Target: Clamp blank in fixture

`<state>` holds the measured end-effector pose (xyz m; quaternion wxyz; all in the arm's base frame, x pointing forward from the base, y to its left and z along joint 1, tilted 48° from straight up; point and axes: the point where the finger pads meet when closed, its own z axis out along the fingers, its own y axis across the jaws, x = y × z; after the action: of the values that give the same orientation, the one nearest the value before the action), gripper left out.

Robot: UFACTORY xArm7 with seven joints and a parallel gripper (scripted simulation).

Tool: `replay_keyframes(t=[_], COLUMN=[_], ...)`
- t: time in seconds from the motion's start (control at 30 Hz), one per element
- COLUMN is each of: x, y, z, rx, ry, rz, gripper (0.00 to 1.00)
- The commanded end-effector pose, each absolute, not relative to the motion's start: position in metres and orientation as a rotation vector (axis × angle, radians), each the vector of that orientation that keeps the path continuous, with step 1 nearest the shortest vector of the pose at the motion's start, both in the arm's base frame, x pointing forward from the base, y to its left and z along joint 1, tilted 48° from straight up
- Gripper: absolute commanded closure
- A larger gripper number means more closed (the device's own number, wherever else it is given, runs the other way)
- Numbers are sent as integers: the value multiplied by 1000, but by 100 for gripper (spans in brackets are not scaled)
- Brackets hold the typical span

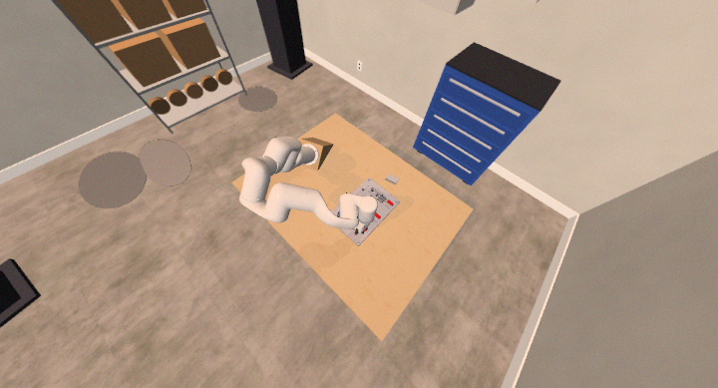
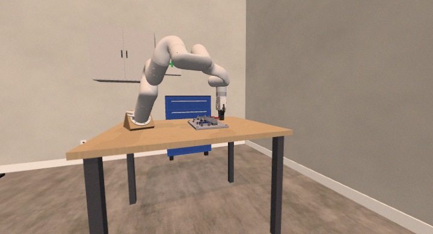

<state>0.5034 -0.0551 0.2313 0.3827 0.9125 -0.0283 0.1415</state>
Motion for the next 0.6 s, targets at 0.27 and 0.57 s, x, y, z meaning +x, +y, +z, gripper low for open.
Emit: replay_keyframes(t=[0.27, 0.57], x=[507, 508], y=[-57, -58], z=[229, 228], rx=[2328, 2328], ry=[-70, -70], rz=[364, 364], gripper=[100, 100])
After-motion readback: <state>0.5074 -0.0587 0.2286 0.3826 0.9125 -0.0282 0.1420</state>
